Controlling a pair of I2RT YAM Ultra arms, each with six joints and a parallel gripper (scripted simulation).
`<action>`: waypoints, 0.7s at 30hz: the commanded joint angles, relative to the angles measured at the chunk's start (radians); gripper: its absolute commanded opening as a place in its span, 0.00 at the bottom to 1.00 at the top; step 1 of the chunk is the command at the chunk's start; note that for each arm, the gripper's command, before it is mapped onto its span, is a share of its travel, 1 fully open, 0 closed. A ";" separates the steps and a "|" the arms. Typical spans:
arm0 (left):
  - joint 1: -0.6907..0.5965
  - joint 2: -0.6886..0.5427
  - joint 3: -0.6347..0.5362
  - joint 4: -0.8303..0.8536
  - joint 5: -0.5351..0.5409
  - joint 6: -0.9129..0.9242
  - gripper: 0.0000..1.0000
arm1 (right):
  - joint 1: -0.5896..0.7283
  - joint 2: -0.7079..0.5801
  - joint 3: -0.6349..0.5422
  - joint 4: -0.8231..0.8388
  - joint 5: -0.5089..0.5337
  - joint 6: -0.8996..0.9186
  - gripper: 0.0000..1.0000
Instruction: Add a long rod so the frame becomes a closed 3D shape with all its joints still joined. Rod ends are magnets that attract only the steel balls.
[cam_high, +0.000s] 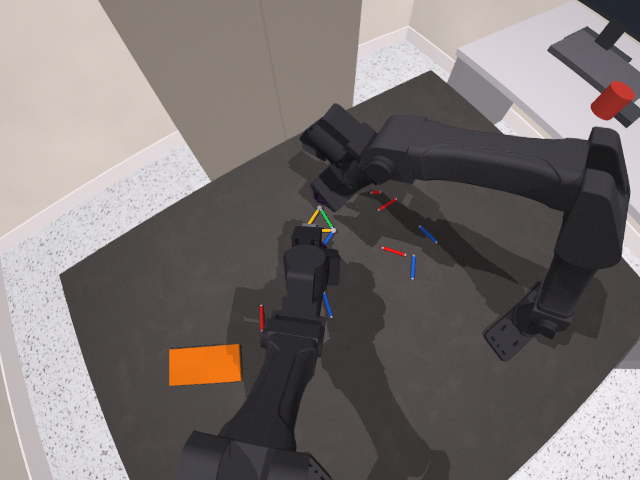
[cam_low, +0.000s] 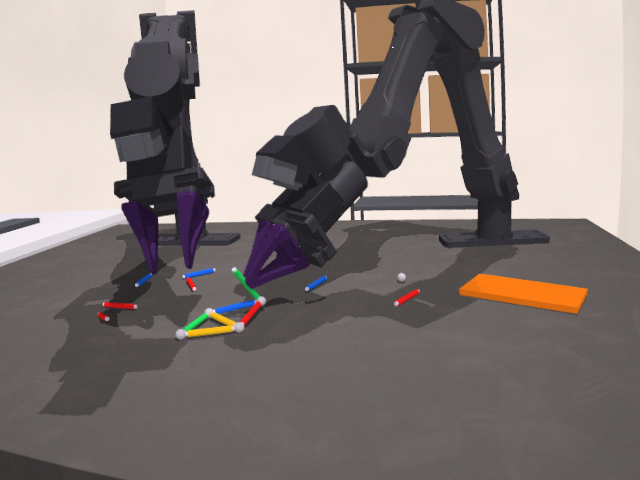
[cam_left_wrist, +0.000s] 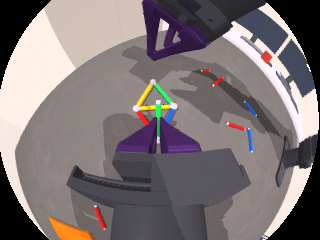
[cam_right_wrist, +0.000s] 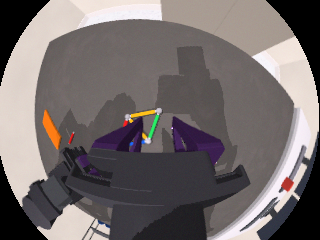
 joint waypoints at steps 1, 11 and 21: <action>0.000 -0.007 0.004 0.005 0.000 0.000 0.00 | 0.007 0.068 0.123 -0.156 0.018 0.176 0.39; 0.000 -0.007 0.004 0.005 0.000 0.000 0.00 | 0.010 0.302 0.407 -0.447 0.020 0.456 0.39; 0.000 -0.007 0.004 0.005 0.000 0.000 0.00 | 0.011 0.470 0.641 -0.653 0.027 0.640 0.39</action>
